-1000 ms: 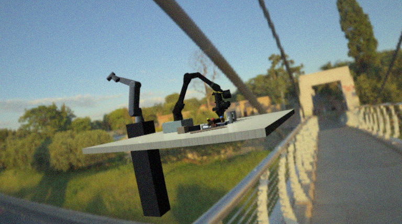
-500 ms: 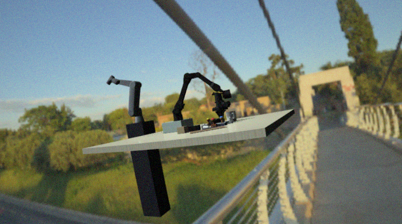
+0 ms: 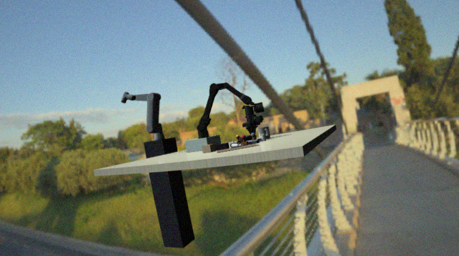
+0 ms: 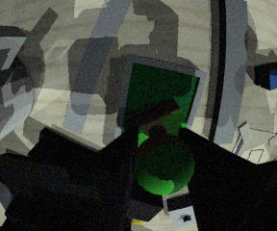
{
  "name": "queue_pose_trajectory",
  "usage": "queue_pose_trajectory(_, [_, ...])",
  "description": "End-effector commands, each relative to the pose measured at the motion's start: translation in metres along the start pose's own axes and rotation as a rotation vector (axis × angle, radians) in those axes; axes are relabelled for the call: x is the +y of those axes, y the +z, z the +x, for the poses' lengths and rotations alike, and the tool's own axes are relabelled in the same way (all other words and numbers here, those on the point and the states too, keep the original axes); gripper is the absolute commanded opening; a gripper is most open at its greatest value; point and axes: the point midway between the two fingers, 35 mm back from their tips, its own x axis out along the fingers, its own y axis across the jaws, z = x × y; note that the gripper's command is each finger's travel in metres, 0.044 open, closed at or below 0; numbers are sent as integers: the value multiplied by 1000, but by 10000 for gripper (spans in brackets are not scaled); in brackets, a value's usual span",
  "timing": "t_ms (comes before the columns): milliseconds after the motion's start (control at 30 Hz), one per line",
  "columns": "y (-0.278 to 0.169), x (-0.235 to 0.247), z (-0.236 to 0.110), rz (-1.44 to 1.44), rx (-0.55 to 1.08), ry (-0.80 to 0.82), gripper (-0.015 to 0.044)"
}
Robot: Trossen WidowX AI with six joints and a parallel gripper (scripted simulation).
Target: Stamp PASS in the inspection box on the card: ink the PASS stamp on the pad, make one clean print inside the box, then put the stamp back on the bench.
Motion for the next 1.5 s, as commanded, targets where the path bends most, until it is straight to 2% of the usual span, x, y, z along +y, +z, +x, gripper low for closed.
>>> queue_pose_trajectory(0, [0,-1,2,0,0,-3,0])
queue_pose_trajectory(1467, [0,-1,-18,0,0,-3,0])
